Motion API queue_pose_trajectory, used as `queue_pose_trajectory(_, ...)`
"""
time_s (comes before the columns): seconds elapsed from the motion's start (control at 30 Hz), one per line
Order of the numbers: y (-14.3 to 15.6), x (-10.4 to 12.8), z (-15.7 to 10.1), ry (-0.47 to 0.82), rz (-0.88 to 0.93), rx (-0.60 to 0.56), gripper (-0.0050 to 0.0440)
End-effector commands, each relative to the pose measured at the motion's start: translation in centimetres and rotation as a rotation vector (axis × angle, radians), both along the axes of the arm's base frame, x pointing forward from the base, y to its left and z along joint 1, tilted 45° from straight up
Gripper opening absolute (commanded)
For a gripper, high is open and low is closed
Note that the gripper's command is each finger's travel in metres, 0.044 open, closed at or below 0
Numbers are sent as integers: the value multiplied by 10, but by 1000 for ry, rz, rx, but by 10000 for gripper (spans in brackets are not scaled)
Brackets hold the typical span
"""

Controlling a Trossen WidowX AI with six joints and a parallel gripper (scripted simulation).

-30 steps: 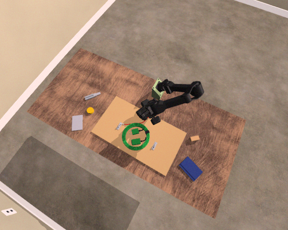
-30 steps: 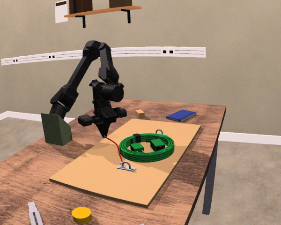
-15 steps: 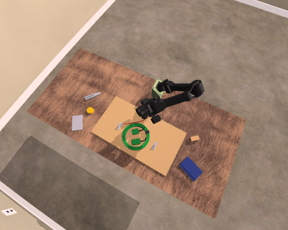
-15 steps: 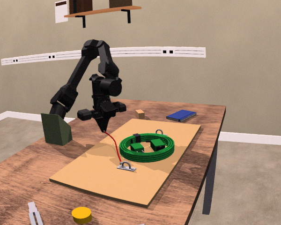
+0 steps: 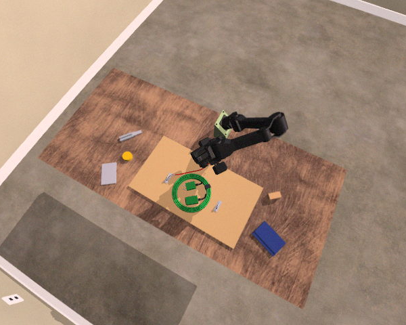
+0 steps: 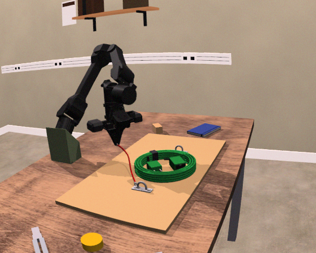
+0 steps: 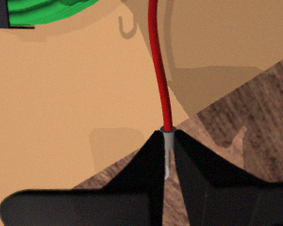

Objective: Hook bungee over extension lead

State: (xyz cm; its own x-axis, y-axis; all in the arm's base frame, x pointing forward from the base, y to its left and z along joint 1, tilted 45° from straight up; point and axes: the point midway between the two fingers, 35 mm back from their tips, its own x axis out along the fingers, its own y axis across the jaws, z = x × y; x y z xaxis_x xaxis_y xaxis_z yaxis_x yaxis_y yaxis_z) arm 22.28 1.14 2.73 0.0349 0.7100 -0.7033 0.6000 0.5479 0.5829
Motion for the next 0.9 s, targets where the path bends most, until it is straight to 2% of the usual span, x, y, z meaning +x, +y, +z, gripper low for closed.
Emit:
queue_pose_trajectory(0.0,-1,7,2,5,-16,-6,-50)
queue_pose_trajectory(0.87,3,37,10,73,-114,-33,-50)
